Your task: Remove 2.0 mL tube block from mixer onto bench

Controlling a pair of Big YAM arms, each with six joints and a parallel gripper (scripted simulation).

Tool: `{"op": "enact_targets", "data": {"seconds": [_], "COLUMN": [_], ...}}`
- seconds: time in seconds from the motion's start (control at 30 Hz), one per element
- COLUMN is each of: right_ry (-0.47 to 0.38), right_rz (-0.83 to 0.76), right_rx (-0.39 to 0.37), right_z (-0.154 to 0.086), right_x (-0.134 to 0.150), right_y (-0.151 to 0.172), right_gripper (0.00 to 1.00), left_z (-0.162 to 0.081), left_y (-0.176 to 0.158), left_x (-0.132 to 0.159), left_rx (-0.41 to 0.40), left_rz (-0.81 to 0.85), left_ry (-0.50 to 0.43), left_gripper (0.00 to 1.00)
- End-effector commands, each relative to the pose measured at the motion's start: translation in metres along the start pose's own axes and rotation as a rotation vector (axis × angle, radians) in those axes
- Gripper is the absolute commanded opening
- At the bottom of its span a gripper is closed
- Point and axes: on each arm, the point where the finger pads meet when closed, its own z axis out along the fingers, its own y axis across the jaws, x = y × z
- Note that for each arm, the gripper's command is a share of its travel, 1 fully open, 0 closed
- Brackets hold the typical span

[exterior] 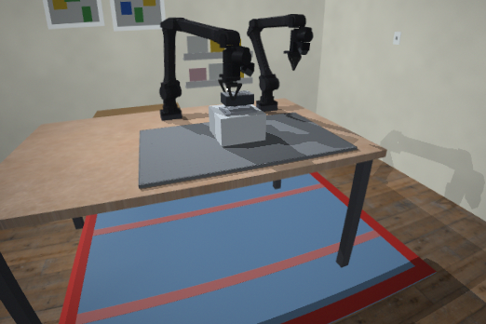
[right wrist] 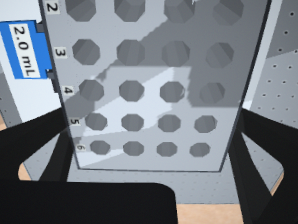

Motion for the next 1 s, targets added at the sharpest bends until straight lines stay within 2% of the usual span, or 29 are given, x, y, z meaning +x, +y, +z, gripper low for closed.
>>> {"op": "enact_targets", "data": {"seconds": [0.0, 0.27, 0.57, 0.67, 0.7, 0.83, 0.97], "right_ry": [-0.054, -0.054, -0.038, -0.038, -0.042, -0.037, -0.022], "right_rz": [-0.001, -0.001, 0.025, 0.022, 0.01, -0.01, 0.003], "right_rx": [0.116, 0.115, 0.104, 0.101, 0.091, 0.074, 0.072], "right_z": [-0.048, -0.048, -0.046, -0.045, -0.04, -0.03, -0.03], "right_x": [-0.015, -0.014, 0.035, 0.038, 0.031, 0.036, 0.058], "right_y": [-0.02, -0.019, -0.007, -0.006, -0.004, 0.006, 0.007], "right_gripper": [0.0, 0.0, 0.0, 0.0, 0.0, 0.0, 0.0], "left_z": [-0.007, 0.001, 0.001, -0.001, -0.002, -0.008, -0.014], "left_y": [0.002, 0.001, 0.001, 0.001, 0.002, 0.002, 0.003], "left_x": [-0.003, 0.001, 0.001, 0.0, -0.001, -0.005, -0.008], "left_rx": [-0.004, -0.001, -0.001, -0.002, -0.003, -0.006, -0.008], "left_rz": [-0.004, -0.004, -0.004, -0.003, -0.003, -0.003, -0.003], "left_ry": [-0.019, 0.002, 0.001, -0.003, -0.007, -0.023, -0.039], "left_gripper": [0.0, 0.0, 0.0, 0.0, 0.0, 0.0, 0.0]}}
